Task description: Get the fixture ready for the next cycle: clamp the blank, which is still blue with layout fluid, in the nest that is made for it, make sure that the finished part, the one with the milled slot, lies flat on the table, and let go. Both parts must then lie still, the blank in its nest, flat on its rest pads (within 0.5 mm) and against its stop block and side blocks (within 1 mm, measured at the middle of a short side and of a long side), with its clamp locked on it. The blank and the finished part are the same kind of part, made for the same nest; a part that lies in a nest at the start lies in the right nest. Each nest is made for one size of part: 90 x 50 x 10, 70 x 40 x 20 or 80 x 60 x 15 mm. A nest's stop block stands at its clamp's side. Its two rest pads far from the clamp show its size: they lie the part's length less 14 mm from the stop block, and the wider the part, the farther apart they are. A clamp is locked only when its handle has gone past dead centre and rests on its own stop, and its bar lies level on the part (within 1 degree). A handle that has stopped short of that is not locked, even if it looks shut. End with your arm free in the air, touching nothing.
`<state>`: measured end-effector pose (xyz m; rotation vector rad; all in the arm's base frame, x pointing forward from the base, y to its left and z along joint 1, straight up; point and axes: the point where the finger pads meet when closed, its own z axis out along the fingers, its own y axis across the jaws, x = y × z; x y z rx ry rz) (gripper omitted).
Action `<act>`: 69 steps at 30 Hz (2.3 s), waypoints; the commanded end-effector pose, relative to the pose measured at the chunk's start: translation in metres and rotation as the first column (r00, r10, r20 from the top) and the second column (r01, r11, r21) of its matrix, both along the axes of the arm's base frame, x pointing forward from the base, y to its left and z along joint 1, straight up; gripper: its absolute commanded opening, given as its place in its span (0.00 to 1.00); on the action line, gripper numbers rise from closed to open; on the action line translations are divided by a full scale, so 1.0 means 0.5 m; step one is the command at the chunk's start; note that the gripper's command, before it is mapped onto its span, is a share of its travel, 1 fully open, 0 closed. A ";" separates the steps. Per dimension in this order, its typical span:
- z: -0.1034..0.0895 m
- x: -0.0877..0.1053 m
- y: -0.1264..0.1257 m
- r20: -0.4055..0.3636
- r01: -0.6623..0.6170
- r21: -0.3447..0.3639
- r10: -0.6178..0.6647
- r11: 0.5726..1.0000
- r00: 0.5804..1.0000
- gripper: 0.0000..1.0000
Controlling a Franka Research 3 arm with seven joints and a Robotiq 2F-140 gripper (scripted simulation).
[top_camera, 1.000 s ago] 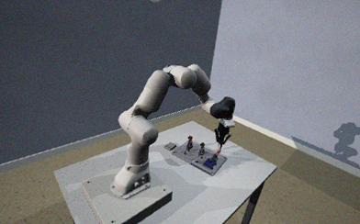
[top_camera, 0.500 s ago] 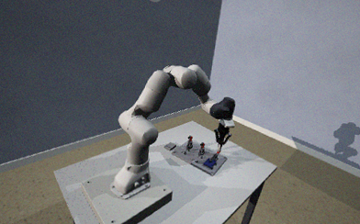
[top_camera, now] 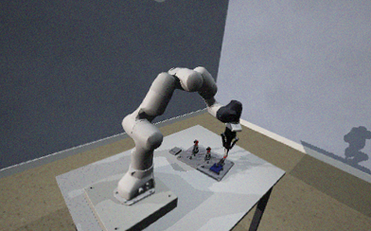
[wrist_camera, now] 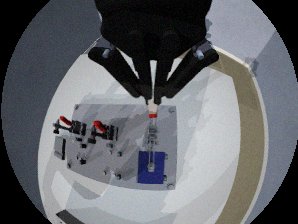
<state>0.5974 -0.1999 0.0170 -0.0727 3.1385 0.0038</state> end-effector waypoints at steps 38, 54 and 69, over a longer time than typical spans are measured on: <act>0.140 -0.003 -0.001 -0.002 0.001 0.002 -0.001 1.000 1.000 1.00; 0.140 -0.003 -0.001 -0.002 0.001 0.002 -0.001 1.000 1.000 1.00; 0.140 -0.003 -0.001 -0.002 0.001 0.002 -0.001 1.000 1.000 1.00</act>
